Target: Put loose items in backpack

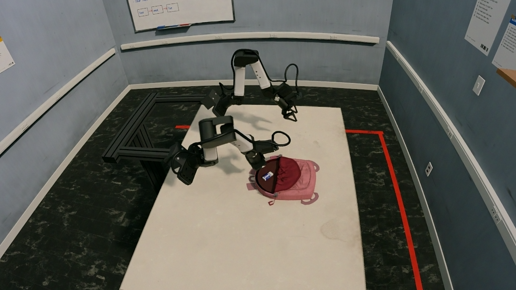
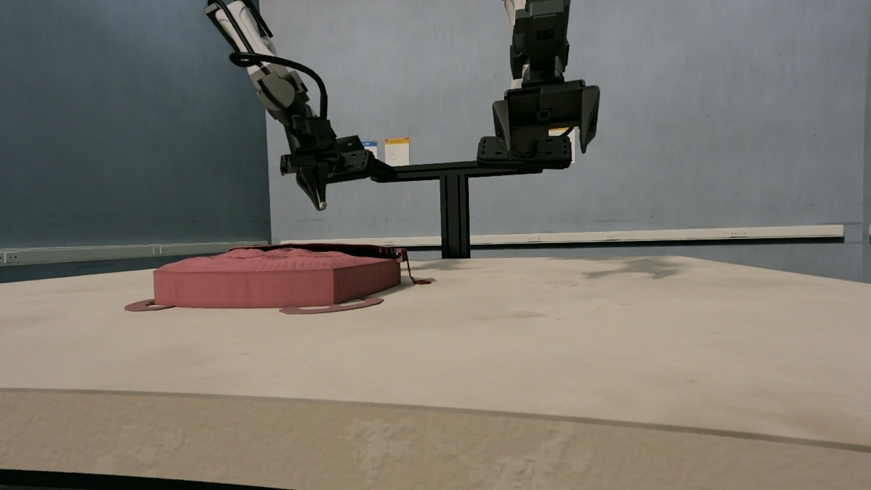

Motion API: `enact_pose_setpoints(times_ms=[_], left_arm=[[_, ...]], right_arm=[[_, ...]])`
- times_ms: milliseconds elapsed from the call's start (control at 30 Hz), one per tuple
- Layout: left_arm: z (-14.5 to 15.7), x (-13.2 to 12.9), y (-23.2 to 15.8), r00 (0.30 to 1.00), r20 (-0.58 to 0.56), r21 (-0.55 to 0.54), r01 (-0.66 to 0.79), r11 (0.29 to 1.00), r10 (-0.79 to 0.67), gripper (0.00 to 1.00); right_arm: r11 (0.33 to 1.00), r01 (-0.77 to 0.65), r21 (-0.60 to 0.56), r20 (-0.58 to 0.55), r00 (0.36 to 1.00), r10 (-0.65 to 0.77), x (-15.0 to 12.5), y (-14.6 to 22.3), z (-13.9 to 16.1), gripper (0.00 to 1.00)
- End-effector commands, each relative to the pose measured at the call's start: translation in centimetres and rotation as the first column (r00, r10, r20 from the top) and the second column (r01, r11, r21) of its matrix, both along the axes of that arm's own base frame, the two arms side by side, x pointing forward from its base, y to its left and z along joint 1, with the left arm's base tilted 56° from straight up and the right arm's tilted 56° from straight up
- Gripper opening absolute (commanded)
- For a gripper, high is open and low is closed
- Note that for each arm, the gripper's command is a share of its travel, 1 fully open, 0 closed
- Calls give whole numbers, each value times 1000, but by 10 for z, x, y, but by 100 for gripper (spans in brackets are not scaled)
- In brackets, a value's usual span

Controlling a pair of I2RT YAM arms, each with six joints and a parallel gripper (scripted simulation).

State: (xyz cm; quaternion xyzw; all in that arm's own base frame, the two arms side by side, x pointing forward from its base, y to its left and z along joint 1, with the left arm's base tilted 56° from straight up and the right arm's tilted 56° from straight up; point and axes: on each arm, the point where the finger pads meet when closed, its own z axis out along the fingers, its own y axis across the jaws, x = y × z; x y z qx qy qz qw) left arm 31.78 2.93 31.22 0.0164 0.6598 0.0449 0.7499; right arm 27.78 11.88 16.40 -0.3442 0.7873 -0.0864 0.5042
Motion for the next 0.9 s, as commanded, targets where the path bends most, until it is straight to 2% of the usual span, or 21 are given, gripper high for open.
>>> enact_pose_setpoints(times_ms=[0,200,300,867], left_arm=[[8,-4,1,1000,27,3,0,1000,0,90],[8,-4,1,1000,27,3,0,1000,0,90],[8,-4,1,1000,27,3,0,1000,0,90],[8,-4,1,1000,27,4,0,1000,0,90]], right_arm=[[990,115,-80,72,991,-109,14,12,18,3],[972,20,-234,56,998,-7,16,67,15,3],[976,44,-215,71,997,-29,26,62,19,3],[973,23,-228,48,999,-12,55,59,-14,3]])
